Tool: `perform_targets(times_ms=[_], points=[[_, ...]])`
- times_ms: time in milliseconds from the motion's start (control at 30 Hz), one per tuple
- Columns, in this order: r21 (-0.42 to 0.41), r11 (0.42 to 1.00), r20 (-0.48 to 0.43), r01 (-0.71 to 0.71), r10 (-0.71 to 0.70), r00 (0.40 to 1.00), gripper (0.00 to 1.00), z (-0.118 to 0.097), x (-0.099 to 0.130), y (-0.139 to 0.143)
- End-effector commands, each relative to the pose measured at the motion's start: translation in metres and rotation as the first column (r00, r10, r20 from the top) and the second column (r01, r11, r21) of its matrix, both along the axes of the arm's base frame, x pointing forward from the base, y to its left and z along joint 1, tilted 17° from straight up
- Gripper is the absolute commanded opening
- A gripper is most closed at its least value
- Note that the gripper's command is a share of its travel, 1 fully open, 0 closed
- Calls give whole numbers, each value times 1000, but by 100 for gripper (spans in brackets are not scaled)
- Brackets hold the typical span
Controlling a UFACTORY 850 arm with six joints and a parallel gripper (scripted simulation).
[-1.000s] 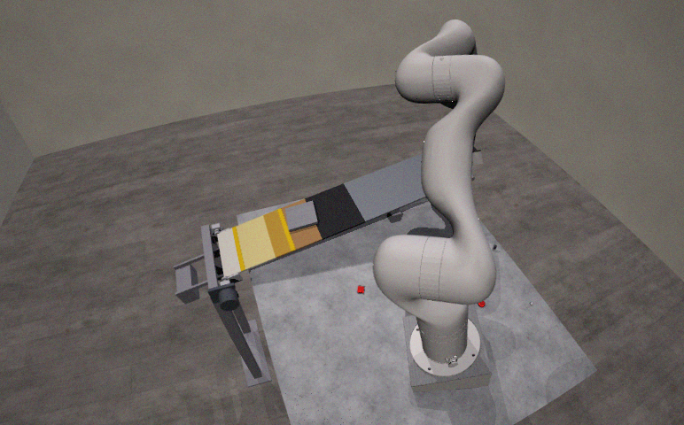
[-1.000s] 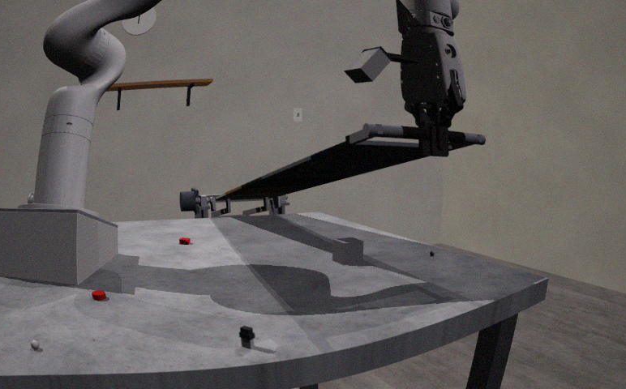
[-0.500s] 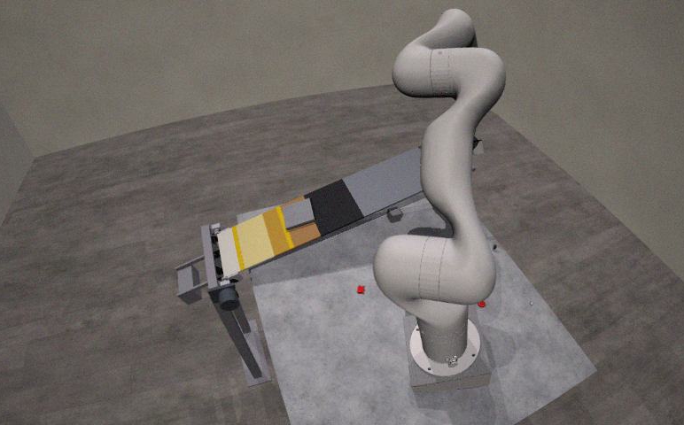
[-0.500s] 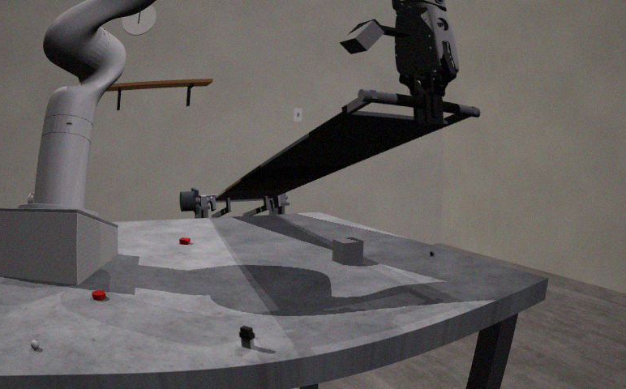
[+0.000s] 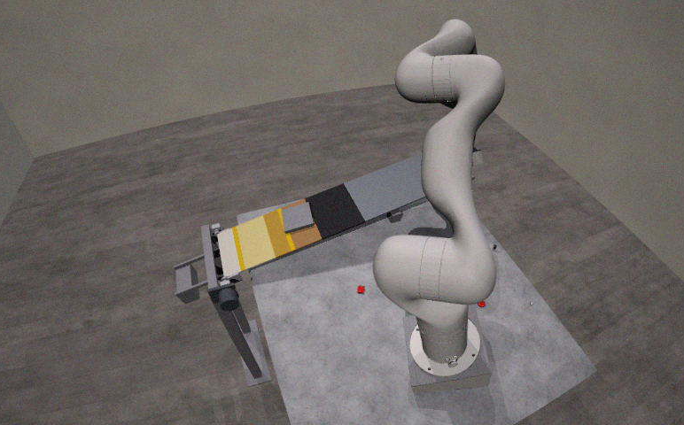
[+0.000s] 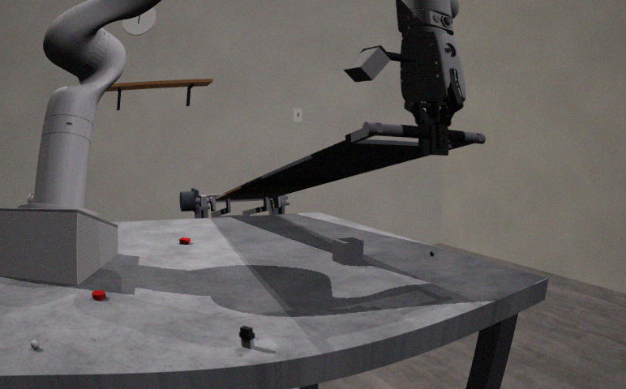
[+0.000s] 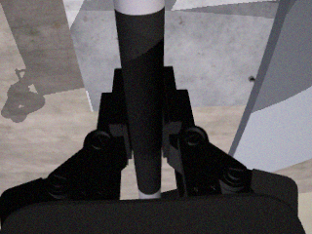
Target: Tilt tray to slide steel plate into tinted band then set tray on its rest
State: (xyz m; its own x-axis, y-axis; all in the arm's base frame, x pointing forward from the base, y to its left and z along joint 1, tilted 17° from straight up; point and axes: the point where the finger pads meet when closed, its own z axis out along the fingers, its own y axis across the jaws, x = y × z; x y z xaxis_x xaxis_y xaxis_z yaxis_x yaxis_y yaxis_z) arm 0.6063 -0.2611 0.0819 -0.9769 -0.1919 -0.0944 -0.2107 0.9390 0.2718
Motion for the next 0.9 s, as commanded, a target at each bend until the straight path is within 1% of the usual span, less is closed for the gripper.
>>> perform_targets(times_ms=[0,200,267,333,367,400,433,467,533,567,600,767,800,867], points=[[-1,1000,2,0,0,1000,0,2,1,-1],[-1,1000,2,0,0,1000,0,2,1,-1],[-1,1000,2,0,0,1000,0,25,-1,-2],[-1,1000,2,0,0,1000,0,61,-4,-4],[-1,1000,2,0,0,1000,0,75,-6,-4],[-1,1000,2,0,0,1000,0,80,-6,-4],[-1,1000,2,0,0,1000,0,75,-6,-4],[-1,1000,2,0,0,1000,0,61,-4,-4],[-1,1000,2,0,0,1000,0,25,-1,-2],[-1,1000,2,0,0,1000,0,11,0,-1],[-1,1000,2,0,0,1000,0,6,0,-1],[-1,1000,2,0,0,1000,0,6,0,-1],[-1,1000,2,0,0,1000,0,2,1,-1],[-1,1000,2,0,0,1000,0,2,1,-1]])
